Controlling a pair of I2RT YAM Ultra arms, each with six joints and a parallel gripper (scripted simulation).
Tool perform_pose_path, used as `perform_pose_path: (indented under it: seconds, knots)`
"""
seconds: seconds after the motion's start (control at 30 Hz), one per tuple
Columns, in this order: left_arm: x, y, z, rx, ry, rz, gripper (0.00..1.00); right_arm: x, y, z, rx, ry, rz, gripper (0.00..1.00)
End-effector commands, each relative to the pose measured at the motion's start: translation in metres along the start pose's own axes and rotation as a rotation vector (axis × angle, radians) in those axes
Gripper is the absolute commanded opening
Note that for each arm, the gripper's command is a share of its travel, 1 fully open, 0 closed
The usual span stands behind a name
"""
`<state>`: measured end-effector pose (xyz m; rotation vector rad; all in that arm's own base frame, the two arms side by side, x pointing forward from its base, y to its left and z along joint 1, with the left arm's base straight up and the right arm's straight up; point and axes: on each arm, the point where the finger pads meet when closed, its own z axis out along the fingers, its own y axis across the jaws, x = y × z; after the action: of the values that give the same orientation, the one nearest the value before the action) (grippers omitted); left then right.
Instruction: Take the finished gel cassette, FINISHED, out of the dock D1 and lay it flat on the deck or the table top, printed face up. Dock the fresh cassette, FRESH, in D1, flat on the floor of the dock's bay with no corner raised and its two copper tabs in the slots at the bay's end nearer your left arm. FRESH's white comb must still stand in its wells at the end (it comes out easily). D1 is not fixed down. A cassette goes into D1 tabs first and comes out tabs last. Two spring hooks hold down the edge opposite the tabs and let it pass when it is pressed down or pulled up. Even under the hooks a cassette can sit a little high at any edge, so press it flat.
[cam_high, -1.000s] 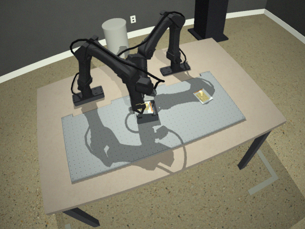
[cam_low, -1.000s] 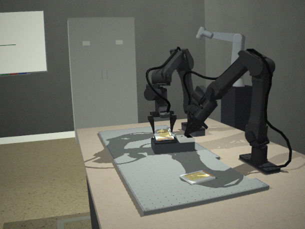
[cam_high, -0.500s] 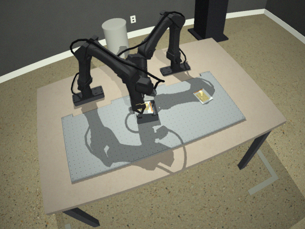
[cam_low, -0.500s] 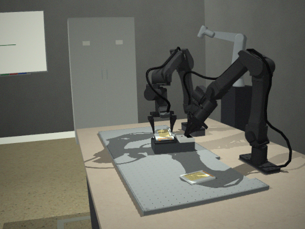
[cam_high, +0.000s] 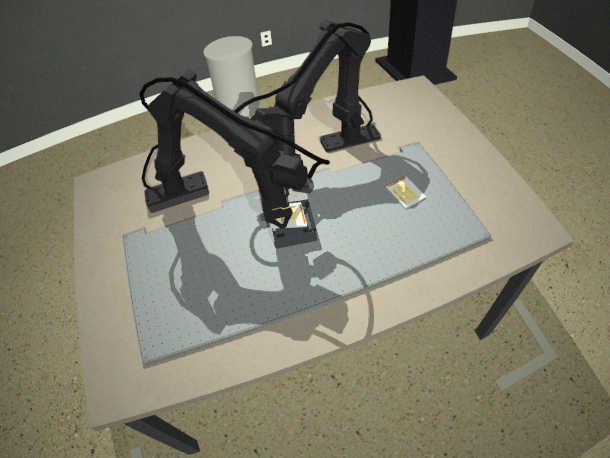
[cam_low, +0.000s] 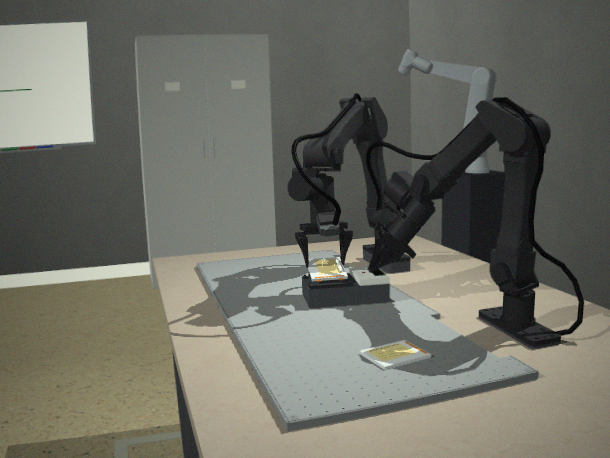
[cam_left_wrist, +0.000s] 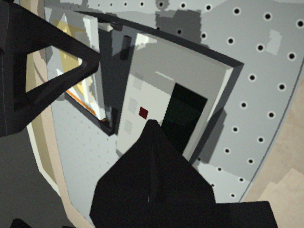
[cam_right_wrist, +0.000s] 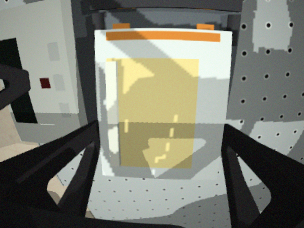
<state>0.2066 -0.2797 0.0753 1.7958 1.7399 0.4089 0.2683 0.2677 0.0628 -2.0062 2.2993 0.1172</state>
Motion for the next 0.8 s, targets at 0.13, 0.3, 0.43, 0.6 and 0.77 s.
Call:
perform_pose_path:
  seconds: [0.13, 0.3, 0.43, 0.6, 0.77]
  knots:
    - [0.0372, -0.0583, 0.0116, 0.208, 0.099, 0.093, 0.0, -0.0129, -0.0121, -0.0207, 0.051, -0.082, 0.003, 0.0]
    - [0.0372, -0.0583, 0.0116, 0.208, 0.099, 0.093, 0.0, -0.0129, -0.0121, -0.0207, 0.051, -0.082, 0.003, 0.0]
    - [0.0372, -0.0583, 0.0116, 0.208, 0.099, 0.093, 0.0, -0.0129, -0.0121, -0.0207, 0.051, -0.082, 0.003, 0.0]
    - [0.0372, -0.0583, 0.0116, 0.208, 0.099, 0.093, 0.0, -0.0129, -0.0121, -0.0207, 0.051, -0.082, 0.003, 0.0]
    - [0.0372, -0.0583, 0.0116, 0.208, 0.099, 0.093, 0.0, -0.0122, -0.0099, -0.0196, 0.043, -0.081, 0.0, 0.0]
